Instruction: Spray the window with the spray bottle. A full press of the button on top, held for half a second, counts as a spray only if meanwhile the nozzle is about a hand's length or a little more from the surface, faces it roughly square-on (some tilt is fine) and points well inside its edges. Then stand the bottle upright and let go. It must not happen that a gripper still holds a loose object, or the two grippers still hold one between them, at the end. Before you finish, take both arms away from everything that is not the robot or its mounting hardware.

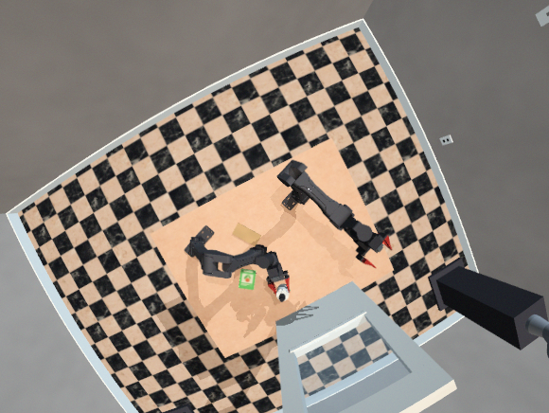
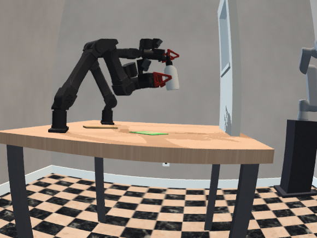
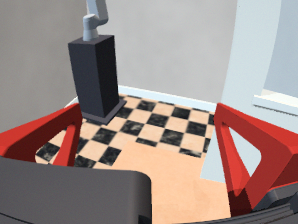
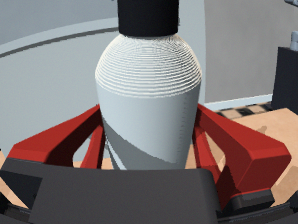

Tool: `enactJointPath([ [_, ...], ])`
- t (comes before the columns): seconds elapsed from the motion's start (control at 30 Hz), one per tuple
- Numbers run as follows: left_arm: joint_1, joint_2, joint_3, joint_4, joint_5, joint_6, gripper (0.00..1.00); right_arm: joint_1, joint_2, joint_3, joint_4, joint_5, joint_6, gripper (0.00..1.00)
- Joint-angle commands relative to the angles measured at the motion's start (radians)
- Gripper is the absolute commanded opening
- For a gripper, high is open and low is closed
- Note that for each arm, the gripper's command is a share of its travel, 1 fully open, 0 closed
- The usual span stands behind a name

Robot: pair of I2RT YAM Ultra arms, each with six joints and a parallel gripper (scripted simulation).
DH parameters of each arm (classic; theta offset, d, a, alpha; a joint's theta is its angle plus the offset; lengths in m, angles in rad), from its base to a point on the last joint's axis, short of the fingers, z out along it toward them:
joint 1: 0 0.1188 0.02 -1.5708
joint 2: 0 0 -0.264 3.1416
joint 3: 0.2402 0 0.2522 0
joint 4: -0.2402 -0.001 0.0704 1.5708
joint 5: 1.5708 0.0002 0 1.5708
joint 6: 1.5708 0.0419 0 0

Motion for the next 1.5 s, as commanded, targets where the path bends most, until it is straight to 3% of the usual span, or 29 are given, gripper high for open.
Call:
enactJointPath([
  [0.0, -0.001, -0.036, -0.003, 0.016, -0.006, 0.004, 1.0, -0.014, -0.047, 0.062, 0.003, 0.049, -0.066, 0.0],
  [0.2, -0.001, -0.036, -0.003, 0.016, -0.006, 0.004, 1.0, -0.024, -0.054, 0.131, -0.023, 0.099, -0.126, 0.0],
  [0.47, -0.001, -0.036, -0.003, 0.016, -0.006, 0.004, 1.0, -0.029, -0.064, 0.147, 0.021, 0.062, -0.121, 0.0],
  [0.83, -0.001, -0.036, -0.003, 0.016, -0.006, 0.004, 1.0, -0.019, -0.082, 0.157, -0.043, 0.062, -0.101, 0.0],
  [0.87, -0.001, -0.036, -0.003, 0.016, -0.006, 0.004, 0.0, -0.017, -0.083, 0.157, -0.046, 0.063, -0.098, 0.0],
  [1.47, -0.001, -0.036, -0.003, 0.016, -0.006, 0.004, 0.0, -0.026, -0.067, 0.172, -0.059, 0.059, -0.117, 0.0],
])
